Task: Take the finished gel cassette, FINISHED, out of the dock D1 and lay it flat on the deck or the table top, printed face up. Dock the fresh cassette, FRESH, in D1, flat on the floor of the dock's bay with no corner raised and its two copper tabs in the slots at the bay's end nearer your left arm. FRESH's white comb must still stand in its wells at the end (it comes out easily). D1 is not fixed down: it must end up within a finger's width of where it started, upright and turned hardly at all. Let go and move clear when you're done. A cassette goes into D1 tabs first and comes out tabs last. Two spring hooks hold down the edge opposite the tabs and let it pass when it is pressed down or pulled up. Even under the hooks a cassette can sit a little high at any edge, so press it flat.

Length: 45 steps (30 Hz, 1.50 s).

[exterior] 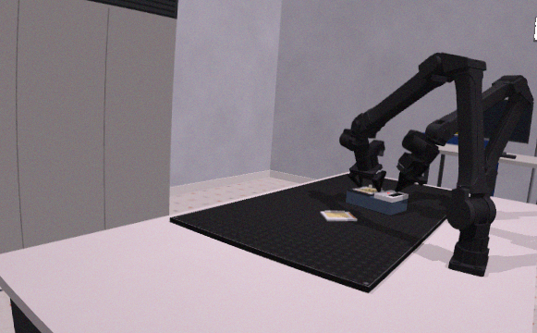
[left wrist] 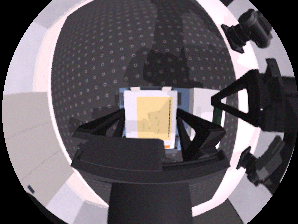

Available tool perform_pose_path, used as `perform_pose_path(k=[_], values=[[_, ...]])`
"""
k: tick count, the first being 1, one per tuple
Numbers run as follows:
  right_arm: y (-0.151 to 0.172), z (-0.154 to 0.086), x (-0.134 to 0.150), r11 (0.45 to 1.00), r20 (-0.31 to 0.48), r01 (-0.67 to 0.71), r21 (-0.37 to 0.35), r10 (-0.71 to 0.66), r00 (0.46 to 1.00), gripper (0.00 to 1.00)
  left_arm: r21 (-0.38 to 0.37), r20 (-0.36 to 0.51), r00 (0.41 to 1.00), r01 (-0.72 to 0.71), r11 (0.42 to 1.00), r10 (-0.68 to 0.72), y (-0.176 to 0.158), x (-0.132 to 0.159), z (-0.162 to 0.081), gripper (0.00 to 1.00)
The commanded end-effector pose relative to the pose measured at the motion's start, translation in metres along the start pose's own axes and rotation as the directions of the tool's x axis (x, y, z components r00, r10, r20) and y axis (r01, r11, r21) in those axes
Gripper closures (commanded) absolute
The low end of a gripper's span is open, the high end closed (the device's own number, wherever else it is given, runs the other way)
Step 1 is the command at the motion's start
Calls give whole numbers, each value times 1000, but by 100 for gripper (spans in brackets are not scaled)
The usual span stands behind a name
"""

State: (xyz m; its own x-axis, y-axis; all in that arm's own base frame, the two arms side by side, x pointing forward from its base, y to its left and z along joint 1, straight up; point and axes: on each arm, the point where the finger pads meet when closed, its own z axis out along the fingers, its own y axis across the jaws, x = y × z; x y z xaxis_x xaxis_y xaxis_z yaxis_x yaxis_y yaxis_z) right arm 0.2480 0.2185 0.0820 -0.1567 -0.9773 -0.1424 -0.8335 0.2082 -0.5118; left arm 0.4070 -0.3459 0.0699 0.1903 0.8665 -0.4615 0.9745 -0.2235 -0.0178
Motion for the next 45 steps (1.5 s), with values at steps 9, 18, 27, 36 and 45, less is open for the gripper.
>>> perform_pose_path(k=[9, 18, 27, 36, 45], values=[[51, 39, 49, 991, -126, 63, -114, -77, 989, 100, -29, 32, 999, -15, 999, 16, 3, -4, -14, 100], [51, 39, 49, 991, -126, 63, -114, -77, 989, 100, -29, 50, 999, -15, 999, 16, 3, -4, -15, 100], [51, 39, 49, 991, -126, 63, -114, -77, 989, 100, -29, 67, 998, -15, 999, 17, 3, -5, -16, 100], [51, 39, 49, 991, -126, 63, -114, -77, 989, 100, -29, 85, 996, -15, 999, 17, 3, -5, -17, 100], [51, 39, 49, 991, -126, 63, -114, -77, 989, 100, -29, 101, 995, -15, 999, 17, 3, -5, -19, 100]])
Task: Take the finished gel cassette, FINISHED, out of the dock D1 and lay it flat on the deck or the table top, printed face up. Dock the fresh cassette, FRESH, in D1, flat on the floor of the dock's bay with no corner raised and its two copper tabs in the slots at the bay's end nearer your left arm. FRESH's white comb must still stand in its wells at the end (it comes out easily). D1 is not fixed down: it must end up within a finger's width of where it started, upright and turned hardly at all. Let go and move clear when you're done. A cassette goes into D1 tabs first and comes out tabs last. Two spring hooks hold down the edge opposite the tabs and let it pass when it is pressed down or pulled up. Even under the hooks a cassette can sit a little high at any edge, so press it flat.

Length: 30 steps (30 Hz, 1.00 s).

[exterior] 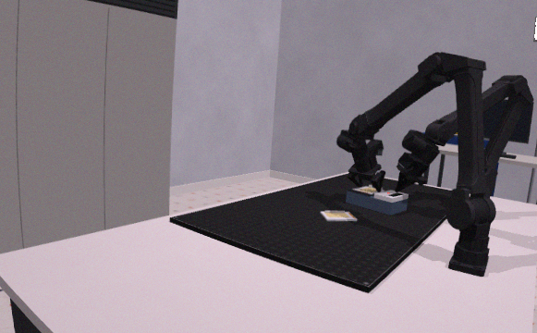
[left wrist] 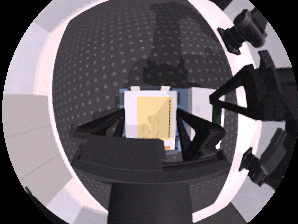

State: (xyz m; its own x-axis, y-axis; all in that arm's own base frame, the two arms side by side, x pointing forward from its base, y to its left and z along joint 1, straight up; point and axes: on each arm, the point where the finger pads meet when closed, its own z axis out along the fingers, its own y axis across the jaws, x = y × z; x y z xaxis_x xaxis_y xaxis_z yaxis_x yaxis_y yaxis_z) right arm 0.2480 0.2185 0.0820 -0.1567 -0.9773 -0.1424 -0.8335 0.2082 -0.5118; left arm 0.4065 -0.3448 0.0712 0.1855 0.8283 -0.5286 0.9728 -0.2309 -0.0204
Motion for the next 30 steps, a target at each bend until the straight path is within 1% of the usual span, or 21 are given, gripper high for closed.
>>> perform_pose_path(k=[1, 30], values=[[51, 39, 49, 991, -126, 63, -114, -77, 989, 100, -34, 25, 1000, -12, 999, 13, 3, -6, -17, 100], [51, 39, 49, 991, -126, 63, -114, -77, 989, 100, -9, 25, 1000, -3, 1000, 4, 3, -9, -21, 100]])
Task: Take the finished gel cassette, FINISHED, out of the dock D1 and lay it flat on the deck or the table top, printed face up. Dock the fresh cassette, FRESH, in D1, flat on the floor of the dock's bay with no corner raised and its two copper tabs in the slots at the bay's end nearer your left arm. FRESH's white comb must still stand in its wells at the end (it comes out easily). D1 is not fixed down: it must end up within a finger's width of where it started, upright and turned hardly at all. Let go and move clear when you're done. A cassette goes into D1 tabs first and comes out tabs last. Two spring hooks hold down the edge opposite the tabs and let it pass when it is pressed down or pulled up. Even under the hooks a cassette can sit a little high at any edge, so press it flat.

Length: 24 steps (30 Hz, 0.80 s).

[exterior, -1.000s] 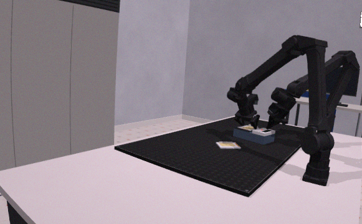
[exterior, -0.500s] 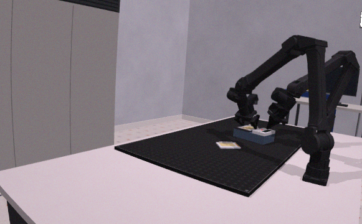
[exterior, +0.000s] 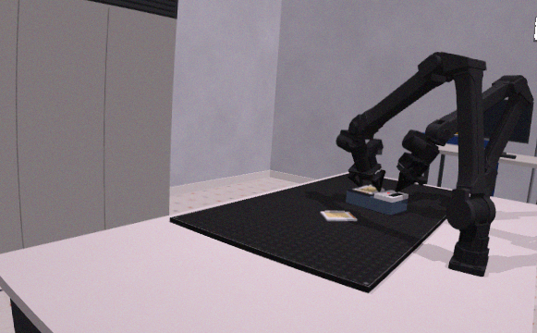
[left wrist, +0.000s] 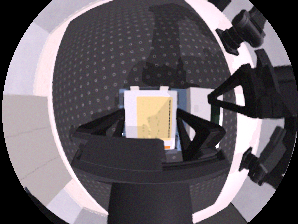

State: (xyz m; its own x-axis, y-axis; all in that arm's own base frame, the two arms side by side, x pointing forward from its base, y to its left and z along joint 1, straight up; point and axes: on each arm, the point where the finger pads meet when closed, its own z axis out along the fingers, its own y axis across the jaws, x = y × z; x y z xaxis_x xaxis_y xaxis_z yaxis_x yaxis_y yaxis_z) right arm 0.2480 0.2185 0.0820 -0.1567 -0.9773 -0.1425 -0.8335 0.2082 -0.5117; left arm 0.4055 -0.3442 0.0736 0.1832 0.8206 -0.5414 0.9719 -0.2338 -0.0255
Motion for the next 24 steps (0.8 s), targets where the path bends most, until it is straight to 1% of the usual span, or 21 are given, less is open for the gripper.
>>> perform_pose_path(k=[1, 5, 7, 8, 23, 24], values=[[51, 39, 49, 991, -126, 63, -114, -77, 989, 100, -15, 10, 1000, -4, 1000, 4, 5, -9, -19, 100], [51, 39, 49, 991, -126, 63, -114, -77, 989, 100, -15, 10, 1000, -4, 1000, 4, 5, -9, -19, 100], [51, 39, 49, 991, -126, 63, -114, -77, 989, 100, -38, 72, 997, -3, 999, 5, 5, -9, -22, 100], [51, 39, 49, 991, -126, 63, -114, -77, 989, 100, -39, 75, 997, -2, 999, 5, 6, -10, -23, 100], [51, 39, 49, 991, -126, 63, -114, -77, 989, 100, -39, 75, 997, -2, 999, 5, 6, -10, -23, 100], [51, 39, 49, 991, -126, 63, -114, -77, 989, 100, -49, 43, 999, -4, 999, 6, 6, -10, -22, 100]])
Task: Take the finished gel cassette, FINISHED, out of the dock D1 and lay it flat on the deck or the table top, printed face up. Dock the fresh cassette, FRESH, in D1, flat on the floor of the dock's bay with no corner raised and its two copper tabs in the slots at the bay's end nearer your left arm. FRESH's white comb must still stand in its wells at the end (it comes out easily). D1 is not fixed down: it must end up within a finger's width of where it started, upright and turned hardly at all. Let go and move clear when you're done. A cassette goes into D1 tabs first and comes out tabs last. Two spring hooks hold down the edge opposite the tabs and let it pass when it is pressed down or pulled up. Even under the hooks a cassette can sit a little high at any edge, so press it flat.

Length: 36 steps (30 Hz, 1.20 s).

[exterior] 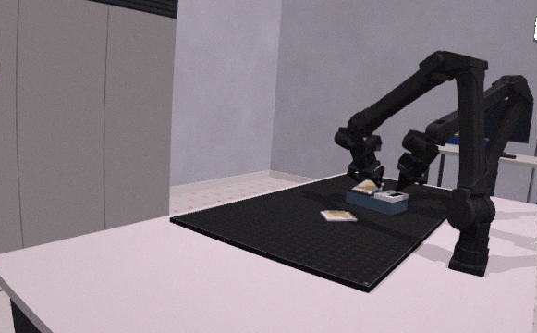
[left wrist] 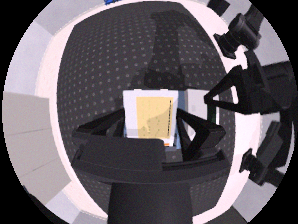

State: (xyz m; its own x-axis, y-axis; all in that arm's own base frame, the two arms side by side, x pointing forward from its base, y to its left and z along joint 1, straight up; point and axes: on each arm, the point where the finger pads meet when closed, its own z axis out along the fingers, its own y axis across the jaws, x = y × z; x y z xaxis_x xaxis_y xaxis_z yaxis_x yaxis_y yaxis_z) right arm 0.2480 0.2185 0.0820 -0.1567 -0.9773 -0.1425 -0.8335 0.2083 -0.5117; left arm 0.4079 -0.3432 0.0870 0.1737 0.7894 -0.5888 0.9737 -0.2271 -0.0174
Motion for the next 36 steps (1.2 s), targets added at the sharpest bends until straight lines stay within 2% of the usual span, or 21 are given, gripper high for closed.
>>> perform_pose_path(k=[1, 36], values=[[51, 39, 49, 991, -126, 63, -114, -77, 989, 100, -47, -46, 999, -10, 999, 8, 4, -4, -8, 100], [51, 39, 49, 991, -126, 63, -114, -77, 989, 100, -51, -59, 998, -15, 999, 12, 3, -7, -4, 100]])
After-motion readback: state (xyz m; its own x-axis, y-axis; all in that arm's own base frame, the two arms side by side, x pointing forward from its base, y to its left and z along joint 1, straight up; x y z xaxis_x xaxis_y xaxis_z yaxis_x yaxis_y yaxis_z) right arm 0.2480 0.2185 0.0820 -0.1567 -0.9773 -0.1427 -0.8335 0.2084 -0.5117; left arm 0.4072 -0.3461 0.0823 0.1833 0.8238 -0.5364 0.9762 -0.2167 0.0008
